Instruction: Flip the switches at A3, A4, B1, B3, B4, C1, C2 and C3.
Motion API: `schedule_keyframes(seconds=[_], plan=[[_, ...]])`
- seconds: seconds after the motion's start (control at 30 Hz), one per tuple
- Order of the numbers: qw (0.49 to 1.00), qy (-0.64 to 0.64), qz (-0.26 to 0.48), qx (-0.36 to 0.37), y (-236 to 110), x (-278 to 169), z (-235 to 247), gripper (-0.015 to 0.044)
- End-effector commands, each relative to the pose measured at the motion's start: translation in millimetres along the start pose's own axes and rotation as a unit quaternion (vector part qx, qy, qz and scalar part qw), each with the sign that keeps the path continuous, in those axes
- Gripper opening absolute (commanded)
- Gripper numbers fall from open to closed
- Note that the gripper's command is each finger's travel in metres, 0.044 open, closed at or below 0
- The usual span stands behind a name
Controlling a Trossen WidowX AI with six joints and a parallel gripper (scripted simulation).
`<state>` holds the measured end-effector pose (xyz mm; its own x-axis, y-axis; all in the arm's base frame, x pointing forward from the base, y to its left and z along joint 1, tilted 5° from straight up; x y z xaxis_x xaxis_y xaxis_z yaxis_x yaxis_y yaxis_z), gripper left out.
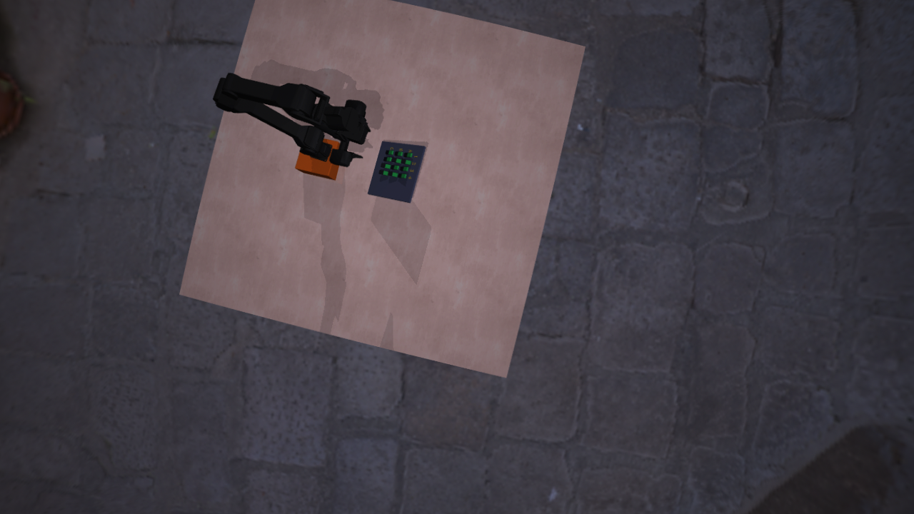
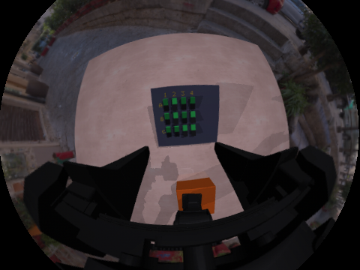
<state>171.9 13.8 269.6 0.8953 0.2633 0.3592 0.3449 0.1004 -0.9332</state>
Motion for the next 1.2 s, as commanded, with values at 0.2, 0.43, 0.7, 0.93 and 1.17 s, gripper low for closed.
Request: schedule_keyframes(seconds=[0.2, 0.43, 0.7, 0.93, 1.17], plan=[[1.000, -0.012, -0.006, -0.011, 72, 43, -21, 0.0216], [1.000, -0.015, -0.007, -0.014, 92, 50, -27, 0.0032], [1.000, -0.015, 0.005, -0.011, 127, 54, -28, 0.0000], [1.000, -0.015, 0.005, -0.011, 137, 54, -29, 0.0000], [1.000, -0.015, 0.005, -0.011, 147, 54, -29, 0.0000]])
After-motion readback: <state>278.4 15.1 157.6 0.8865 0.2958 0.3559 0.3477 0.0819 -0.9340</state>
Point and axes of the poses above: the point midway between the two fingers, 35 mm back from their tips, its own y axis out along the fingers, its own z axis across the jaws, x = y × z, the point moved 9 cm from there along -y, back along the fingers, and after that the axes turned 15 degrees about -y, right-handed, at the moved point
